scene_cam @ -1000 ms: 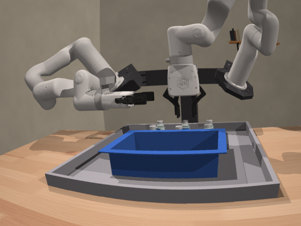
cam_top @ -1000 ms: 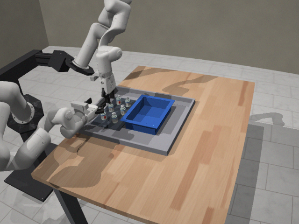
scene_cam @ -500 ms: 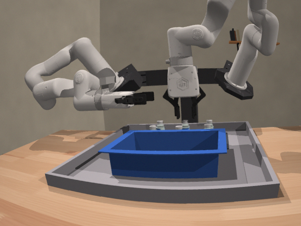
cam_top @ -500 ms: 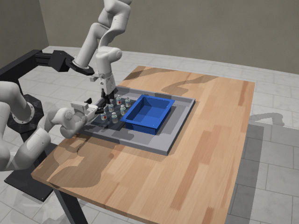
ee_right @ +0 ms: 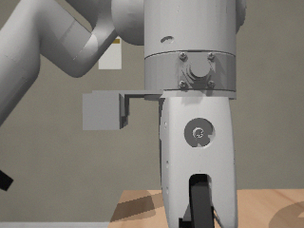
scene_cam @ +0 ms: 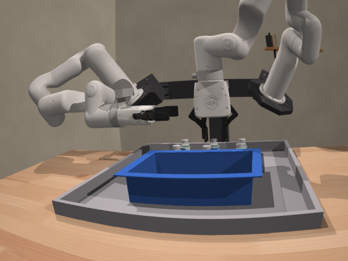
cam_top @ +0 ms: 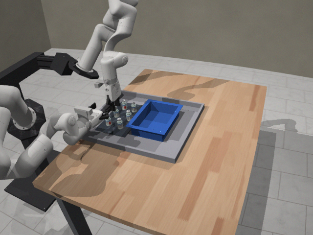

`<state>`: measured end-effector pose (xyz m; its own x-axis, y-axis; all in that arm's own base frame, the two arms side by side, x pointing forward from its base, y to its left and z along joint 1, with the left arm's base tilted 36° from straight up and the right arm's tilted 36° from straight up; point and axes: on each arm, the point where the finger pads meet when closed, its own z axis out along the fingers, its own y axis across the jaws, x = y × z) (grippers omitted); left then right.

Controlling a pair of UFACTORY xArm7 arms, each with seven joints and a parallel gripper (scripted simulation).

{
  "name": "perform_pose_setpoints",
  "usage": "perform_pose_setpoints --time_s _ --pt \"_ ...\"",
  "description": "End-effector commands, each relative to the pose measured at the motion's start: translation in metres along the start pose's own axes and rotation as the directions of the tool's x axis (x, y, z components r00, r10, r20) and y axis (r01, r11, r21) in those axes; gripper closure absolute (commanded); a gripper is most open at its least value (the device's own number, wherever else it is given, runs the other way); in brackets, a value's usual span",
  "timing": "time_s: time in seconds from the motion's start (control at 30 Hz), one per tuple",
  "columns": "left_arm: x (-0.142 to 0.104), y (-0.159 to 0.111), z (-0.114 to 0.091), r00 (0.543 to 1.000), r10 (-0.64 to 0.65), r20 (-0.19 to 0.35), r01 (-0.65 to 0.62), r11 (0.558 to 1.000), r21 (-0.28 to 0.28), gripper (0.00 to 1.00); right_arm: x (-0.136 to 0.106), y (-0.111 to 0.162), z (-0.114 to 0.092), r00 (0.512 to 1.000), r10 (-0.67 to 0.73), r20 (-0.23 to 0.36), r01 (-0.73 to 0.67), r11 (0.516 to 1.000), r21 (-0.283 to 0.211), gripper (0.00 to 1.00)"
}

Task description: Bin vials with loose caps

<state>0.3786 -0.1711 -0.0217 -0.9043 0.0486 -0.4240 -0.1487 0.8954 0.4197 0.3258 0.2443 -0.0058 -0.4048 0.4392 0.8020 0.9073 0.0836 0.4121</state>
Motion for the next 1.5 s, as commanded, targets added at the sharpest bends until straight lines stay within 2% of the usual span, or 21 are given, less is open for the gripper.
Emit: perform_pose_setpoints --time_s 0.0,0.33,1.47 --pt "-0.0007 -0.0015 -0.0009 1.000 0.001 0.002 -0.001 1.000 0.004 0.50 0.0018 -0.0005 0.0004 1.000 -0.003 -0.003 0.003 1.000 0.001 0.00" --pt "-0.0010 -0.0013 0.0043 1.000 0.001 0.002 -0.001 1.000 0.004 0.50 0.0015 -0.0010 0.0005 1.000 -0.003 -0.003 0.003 1.000 0.001 0.00" --pt "-0.0014 -0.0010 0.0010 1.000 0.001 0.002 -0.001 1.000 0.004 0.54 0.0015 -0.0003 0.0008 1.000 -0.003 -0.003 0.003 1.000 0.001 0.00"
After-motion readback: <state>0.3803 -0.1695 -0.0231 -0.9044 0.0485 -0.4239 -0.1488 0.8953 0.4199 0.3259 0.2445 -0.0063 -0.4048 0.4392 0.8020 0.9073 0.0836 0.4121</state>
